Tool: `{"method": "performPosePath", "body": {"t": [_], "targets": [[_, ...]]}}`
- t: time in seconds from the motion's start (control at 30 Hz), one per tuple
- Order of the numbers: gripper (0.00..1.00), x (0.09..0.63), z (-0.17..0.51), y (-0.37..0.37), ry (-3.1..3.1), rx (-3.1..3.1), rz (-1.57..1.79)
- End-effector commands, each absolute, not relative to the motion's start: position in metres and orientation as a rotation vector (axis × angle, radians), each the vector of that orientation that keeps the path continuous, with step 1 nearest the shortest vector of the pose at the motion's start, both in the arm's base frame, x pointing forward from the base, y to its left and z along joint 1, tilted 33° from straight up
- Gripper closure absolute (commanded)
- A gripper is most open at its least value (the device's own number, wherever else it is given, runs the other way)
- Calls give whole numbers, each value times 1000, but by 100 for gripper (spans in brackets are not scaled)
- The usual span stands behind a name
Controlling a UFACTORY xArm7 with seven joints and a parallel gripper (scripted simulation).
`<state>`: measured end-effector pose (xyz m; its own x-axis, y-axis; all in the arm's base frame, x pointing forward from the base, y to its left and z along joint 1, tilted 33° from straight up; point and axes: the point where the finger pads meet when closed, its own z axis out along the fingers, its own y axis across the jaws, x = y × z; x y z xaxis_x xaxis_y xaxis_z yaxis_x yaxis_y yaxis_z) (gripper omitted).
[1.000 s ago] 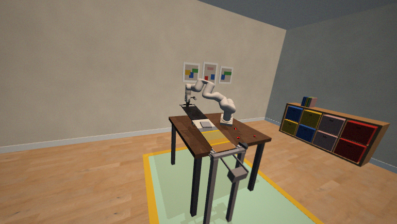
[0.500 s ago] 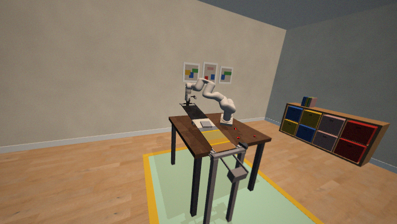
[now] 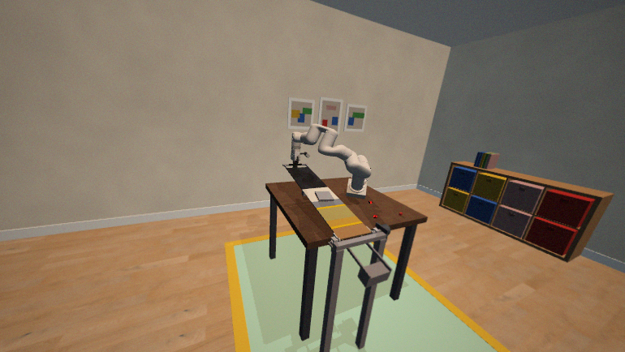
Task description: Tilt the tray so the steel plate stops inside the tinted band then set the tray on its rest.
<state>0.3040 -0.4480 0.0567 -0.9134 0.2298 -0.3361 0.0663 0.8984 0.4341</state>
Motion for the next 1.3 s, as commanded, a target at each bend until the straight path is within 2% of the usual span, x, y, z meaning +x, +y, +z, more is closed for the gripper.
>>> {"method": "performPosePath", "body": {"t": [0.0, 0.23, 0.43, 1.17, 1.27], "targets": [[100, 303, 58, -451, 2679, 220, 583], [100, 272, 133, -466, 2679, 220, 583], [100, 301, 64, -452, 2679, 220, 583], [100, 305, 55, -450, 2679, 220, 583], [100, 288, 95, -459, 2679, 220, 583]]}}
